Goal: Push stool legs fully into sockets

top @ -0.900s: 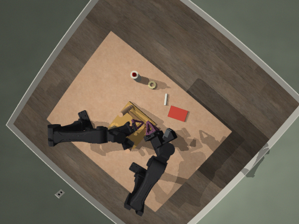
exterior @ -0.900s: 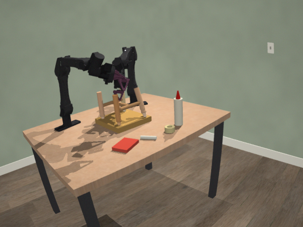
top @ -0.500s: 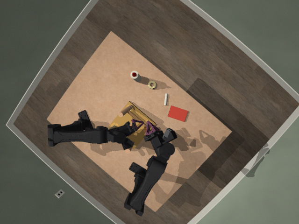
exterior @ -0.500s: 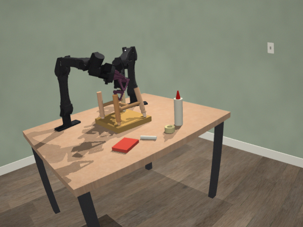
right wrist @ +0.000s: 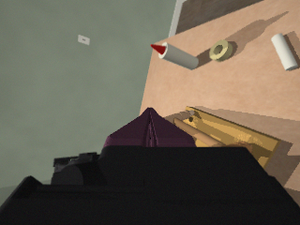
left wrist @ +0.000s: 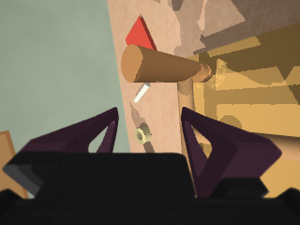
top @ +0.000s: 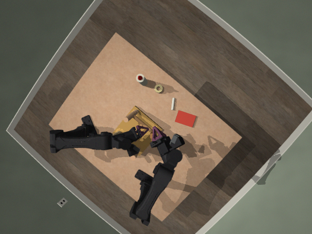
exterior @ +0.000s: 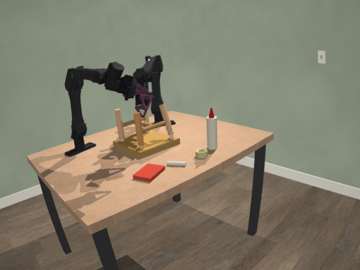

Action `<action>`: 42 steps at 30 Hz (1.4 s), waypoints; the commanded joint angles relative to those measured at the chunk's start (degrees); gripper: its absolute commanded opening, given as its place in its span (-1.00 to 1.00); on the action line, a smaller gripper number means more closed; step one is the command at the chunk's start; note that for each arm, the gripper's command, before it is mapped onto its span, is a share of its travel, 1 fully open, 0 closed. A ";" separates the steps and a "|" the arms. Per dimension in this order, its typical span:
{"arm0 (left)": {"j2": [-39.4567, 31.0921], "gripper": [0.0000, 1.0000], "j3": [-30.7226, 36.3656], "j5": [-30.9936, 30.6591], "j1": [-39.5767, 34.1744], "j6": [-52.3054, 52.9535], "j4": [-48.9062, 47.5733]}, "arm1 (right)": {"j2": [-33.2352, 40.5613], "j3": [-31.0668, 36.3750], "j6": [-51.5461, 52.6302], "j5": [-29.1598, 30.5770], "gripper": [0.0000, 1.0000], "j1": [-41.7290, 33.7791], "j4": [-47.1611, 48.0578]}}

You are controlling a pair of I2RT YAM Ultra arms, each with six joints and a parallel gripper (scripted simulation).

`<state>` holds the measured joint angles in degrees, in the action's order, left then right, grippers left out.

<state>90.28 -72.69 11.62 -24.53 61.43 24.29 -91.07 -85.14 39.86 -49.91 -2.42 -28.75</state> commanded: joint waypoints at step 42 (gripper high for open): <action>-7.86 0.38 -1.62 -7.56 2.51 -3.52 9.63 | -1.74 0.79 -12.91 -0.15 0.38 -4.03 3.70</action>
<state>84.95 -72.71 7.33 -23.07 59.64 29.45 -92.16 -84.09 32.18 -49.91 -5.32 -26.65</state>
